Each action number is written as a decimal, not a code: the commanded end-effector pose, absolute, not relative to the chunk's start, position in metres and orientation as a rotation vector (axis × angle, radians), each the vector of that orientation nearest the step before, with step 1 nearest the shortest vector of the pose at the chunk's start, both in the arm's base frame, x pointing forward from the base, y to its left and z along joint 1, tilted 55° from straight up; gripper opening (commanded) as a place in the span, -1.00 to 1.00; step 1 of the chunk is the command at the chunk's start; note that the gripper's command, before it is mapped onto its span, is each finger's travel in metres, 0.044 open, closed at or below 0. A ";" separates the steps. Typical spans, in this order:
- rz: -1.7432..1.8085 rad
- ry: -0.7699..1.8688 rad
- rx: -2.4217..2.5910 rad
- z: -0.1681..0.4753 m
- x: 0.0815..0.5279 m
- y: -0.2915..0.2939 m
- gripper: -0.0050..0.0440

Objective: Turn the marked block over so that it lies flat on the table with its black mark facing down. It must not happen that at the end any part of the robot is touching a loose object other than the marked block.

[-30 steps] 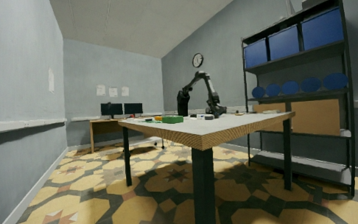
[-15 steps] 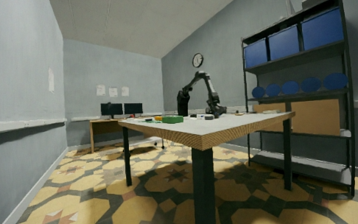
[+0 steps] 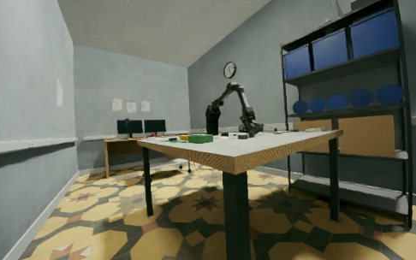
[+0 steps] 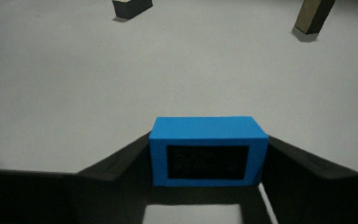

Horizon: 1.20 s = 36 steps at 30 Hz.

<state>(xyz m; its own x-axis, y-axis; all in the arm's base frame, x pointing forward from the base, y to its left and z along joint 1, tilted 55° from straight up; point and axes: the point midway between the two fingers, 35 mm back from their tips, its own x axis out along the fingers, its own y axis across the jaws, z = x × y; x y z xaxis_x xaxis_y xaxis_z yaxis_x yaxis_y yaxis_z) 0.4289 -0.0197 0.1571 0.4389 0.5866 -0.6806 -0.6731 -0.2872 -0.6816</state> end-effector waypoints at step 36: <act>1.217 0.072 -1.415 0.162 0.430 -0.021 0.30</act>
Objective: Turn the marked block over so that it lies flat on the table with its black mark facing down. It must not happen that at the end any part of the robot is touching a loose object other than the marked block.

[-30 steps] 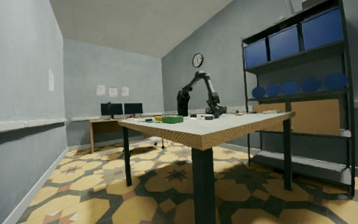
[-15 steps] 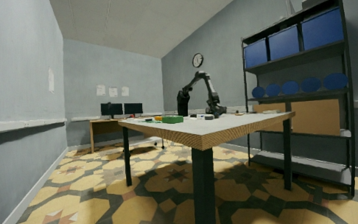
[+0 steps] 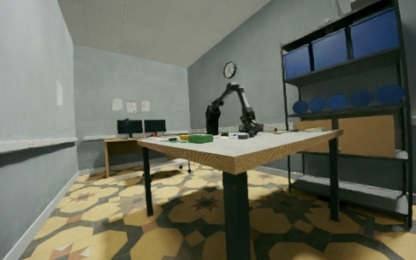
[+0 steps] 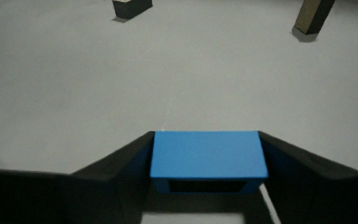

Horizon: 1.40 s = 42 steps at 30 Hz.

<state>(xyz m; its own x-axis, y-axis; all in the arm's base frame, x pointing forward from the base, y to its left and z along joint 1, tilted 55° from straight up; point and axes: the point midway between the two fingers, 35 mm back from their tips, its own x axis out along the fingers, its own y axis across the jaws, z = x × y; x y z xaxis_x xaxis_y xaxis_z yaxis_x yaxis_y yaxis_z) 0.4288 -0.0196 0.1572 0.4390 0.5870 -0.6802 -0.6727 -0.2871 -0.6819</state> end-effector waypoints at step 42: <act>1.213 0.069 -1.419 0.165 0.428 -0.019 1.00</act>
